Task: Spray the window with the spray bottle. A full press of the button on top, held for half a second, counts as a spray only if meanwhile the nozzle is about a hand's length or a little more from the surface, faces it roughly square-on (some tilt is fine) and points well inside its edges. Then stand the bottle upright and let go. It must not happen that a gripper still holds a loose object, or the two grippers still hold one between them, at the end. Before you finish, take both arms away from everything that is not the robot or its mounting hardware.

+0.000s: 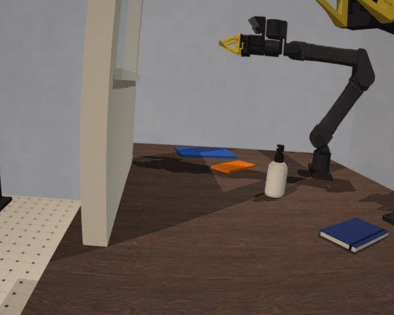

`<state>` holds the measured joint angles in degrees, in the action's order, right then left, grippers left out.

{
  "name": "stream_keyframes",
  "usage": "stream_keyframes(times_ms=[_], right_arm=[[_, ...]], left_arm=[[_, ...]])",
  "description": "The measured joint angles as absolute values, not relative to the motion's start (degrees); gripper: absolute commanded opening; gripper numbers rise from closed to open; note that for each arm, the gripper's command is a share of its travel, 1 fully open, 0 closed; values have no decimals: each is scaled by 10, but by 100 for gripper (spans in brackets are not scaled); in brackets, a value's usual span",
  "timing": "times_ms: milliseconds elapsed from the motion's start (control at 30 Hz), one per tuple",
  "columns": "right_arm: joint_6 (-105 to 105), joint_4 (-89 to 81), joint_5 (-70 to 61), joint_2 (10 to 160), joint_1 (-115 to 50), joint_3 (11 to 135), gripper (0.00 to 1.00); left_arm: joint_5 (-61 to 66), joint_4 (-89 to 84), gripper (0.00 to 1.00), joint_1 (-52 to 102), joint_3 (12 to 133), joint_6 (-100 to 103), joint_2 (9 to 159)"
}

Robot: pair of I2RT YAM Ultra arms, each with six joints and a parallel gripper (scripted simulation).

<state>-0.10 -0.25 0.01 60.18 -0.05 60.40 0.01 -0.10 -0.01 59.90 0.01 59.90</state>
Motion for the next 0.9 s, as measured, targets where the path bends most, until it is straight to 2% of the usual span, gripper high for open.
stream_keyframes(times_ms=[600,900], right_arm=[[-1,2,0,599,-1,603,69],[24,-1,31,602,-72,571,69]], left_arm=[[0,0,65,0,599,0,599],[0,0,65,0,600,0,599]])
